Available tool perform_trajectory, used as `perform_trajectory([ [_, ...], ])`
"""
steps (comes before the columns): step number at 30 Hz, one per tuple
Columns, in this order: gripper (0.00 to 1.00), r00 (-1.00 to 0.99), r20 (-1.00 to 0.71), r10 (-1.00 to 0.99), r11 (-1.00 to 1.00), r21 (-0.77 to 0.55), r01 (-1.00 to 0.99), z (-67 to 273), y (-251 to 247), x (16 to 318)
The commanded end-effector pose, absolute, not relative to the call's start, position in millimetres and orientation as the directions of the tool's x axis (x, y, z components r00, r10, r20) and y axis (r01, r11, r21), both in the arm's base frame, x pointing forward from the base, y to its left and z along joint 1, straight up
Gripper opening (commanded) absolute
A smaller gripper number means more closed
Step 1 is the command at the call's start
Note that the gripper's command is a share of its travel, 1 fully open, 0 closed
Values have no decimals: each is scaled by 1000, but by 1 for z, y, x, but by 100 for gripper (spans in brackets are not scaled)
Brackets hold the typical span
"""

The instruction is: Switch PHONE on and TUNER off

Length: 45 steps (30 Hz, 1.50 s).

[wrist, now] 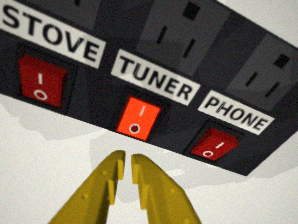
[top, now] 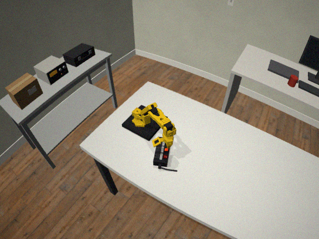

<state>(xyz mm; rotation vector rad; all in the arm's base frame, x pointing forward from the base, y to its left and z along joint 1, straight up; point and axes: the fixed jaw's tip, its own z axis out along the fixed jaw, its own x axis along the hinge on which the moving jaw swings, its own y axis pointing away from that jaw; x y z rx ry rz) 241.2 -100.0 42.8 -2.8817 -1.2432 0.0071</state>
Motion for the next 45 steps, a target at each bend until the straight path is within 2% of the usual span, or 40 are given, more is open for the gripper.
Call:
perform_trajectory([
  [1,0,690,0,724,-690,1,724,44,-102,240],
  [45,0,690,0,724,-690,1,724,36,-102,240],
])
